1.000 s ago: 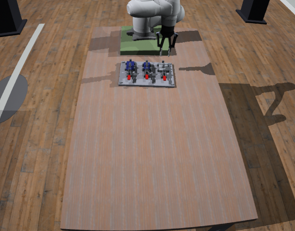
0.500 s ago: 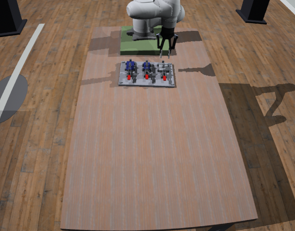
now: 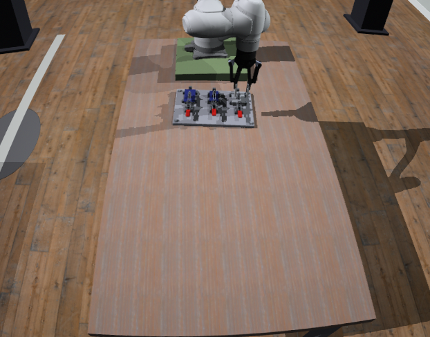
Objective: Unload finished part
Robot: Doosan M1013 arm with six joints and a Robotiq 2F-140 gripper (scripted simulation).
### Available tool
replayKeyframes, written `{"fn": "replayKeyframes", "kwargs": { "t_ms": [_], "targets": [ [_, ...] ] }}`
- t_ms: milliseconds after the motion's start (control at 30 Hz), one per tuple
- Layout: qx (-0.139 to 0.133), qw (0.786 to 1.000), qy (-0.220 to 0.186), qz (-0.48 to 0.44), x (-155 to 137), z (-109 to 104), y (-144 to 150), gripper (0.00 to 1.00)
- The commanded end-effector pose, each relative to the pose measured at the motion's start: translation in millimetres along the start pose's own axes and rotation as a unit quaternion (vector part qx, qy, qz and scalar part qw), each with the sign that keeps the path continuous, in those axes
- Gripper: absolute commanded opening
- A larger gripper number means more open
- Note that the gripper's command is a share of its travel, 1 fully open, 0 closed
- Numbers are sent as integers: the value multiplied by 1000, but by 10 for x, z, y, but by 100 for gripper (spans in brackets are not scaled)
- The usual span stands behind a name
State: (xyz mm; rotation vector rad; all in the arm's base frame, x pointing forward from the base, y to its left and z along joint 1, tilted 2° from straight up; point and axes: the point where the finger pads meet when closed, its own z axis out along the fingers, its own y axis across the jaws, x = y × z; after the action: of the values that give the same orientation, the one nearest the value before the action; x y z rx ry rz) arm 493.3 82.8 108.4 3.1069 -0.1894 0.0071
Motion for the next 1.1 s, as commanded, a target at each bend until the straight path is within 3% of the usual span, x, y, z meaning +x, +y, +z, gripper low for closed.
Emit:
{"fn": "replayKeyframes", "kwargs": {
  "t_ms": [0,267,667,1067],
  "targets": [
    [0,1000,0,0,111,1,-1,28],
    [0,1000,0,0,375,1,-1,28],
    [0,1000,0,0,406,15,-1,28],
    [0,1000,0,0,406,277,-1,28]
  ]
}}
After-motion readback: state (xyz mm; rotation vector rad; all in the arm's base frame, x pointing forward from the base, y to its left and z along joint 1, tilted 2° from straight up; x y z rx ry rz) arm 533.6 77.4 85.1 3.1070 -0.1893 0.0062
